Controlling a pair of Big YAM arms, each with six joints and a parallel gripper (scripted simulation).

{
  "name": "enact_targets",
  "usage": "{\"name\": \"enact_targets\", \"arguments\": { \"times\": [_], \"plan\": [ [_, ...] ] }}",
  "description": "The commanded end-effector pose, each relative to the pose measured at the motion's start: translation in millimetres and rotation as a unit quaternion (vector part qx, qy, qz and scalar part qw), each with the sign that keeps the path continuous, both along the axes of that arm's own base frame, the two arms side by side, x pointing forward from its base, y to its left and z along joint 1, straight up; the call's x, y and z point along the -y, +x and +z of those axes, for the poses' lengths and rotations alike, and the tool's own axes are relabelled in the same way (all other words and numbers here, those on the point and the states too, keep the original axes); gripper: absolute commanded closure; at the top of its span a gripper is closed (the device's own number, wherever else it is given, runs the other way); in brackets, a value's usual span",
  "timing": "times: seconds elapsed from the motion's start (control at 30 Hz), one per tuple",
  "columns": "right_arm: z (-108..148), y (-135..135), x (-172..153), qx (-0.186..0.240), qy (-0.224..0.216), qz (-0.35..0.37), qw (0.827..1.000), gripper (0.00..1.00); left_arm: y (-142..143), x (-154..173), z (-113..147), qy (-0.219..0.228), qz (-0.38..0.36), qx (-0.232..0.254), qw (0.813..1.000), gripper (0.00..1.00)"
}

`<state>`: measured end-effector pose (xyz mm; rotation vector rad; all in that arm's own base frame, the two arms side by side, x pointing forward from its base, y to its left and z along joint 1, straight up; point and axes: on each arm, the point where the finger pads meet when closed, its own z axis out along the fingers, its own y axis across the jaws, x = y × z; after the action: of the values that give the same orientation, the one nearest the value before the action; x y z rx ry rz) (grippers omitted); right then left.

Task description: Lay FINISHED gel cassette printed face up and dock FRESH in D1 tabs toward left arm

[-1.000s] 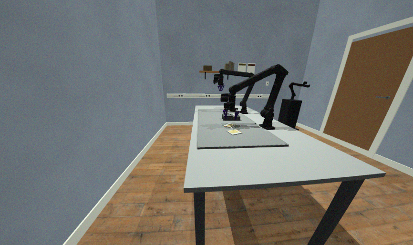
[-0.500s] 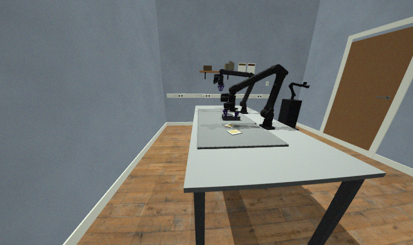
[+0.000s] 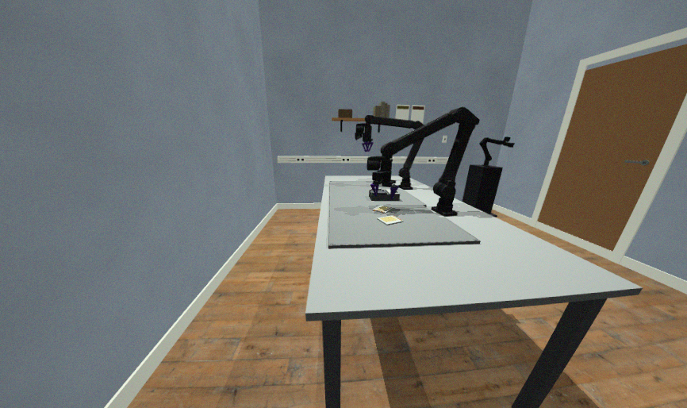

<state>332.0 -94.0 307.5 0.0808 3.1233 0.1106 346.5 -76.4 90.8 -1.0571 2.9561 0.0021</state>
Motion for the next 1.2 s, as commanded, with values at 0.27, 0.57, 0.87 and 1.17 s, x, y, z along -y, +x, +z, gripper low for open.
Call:
{"name": "enact_targets", "arguments": {
  "times": [0.27,0.57,0.87,1.17],
  "plan": [
    [20,9,7,0.006,-0.001,-0.01,1.0,0.0,5,0,-10,-0.004,-0.005,0.003,1.0,0.02],
    [20,9,7,0.006,-0.001,-0.01,1.0,0.0,5,0,-11,-0.004,-0.004,0.004,1.0,0.02],
    [20,9,7,0.006,-0.001,-0.01,1.0,0.0,5,0,-18,-0.004,-0.004,0.004,1.0,0.02],
    [20,9,7,0.006,-0.001,-0.01,1.0,0.0,5,0,-19,-0.004,-0.003,0.004,1.0,0.02]
  ]
}}
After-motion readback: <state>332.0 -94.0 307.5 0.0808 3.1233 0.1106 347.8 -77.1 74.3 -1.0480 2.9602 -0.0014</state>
